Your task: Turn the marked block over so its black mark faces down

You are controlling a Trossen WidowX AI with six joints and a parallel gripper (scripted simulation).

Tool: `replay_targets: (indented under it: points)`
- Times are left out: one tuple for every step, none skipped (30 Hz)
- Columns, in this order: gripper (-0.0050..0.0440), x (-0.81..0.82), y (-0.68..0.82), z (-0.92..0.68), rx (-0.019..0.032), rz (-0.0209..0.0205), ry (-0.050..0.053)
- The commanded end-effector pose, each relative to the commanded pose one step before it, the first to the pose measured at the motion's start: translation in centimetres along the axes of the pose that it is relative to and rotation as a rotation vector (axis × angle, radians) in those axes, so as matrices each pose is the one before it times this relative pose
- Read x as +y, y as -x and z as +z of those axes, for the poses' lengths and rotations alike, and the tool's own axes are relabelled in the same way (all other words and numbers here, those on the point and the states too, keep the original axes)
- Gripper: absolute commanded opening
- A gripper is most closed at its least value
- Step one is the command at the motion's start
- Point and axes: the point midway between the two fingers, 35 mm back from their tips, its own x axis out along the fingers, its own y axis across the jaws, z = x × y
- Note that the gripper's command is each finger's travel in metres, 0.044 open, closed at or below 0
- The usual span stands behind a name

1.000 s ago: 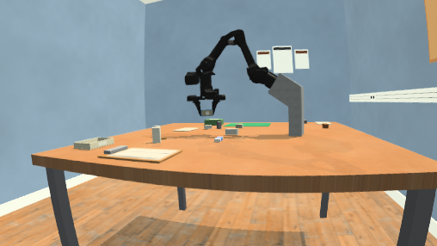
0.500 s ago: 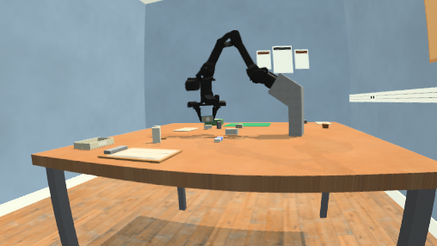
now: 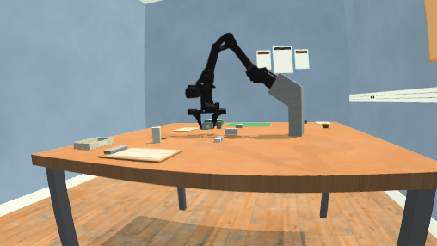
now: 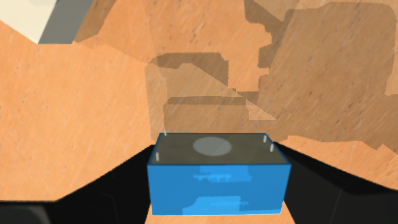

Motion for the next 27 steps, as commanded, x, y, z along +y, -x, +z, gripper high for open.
replay_targets:
  points:
    - [-0.005,-0.192,-0.214,-0.09,-0.00047,-0.00782,-0.0018]
    - [-0.005,-0.036,0.011,-0.001,-0.00078,-0.00089,0.0001]
    - [-0.005,-0.06,0.017,-0.055,-0.00087,-0.00133,-0.0006]
    - [-0.005,-0.072,0.033,-0.075,-0.00279,-0.00066,-0.0005]
    - [-0.005,-0.004,0.013,0.016,-0.00659,0.00063,0.0007]
    - [-0.005,0.0,0.003,0.032,-0.00878,-0.00008,0.0004]
    - [-0.005,0.001,0.006,0.042,-0.01164,-0.00014,0.0004]
    - [-0.005,0.001,0.012,0.053,-0.0147,-0.00025,-0.0002]
    - [-0.005,0.002,0.019,0.066,-0.01792,-0.00033,-0.0008]
    - [-0.005,0.0,0.0,0.0,0.0,0.0,0.0]
    - [-0.005,0.0,0.0,0.0,0.0,0.0,0.0]
    - [-0.005,-0.014,0.056,0.062,-0.02065,-0.00135,-0.0015]
    - [-0.005,0.016,0.02,0.107,-0.02495,0.00008,-0.0017]
    - [-0.005,0.0,0.031,0.088,-0.02743,-0.0006,-0.0013]
    - [-0.005,-0.001,-0.028,0.056,-0.03002,0.00006,0.0008]
    - [-0.005,-0.004,-0.011,0.059,-0.03286,-0.00056,0.0]
    - [-0.005,-0.008,0.011,0.061,-0.03547,-0.00138,-0.001]
    - [-0.005,-0.004,-0.004,0.068,-0.03885,-0.00085,-0.0005]
    - [-0.005,0.007,-0.048,0.074,-0.04278,0.00052,0.0008]
    - [-0.005,-0.002,-0.016,0.07,-0.04461,-0.00108,-0.0009]
    - [-0.005,0.001,-0.025,0.074,-0.04596,-0.00075,-0.0006]
    - [-0.005,0.013,-0.062,0.08,-0.04694,0.00075,0.0006]
    - [-0.005,-0.002,-0.027,0.07,-0.04752,-0.00151,-0.0012]
    - [-0.005,0.01,-0.055,0.076,-0.04607,0.00019,0.0]
    - [-0.005,0.013,-0.065,0.074,-0.0449,0.00054,0.0002]
    - [-0.005,-0.003,-0.036,0.061,-0.04426,-0.00173,-0.0013]
    - [-0.005,0.0,0.0,0.0,0.0,0.0,0.0]
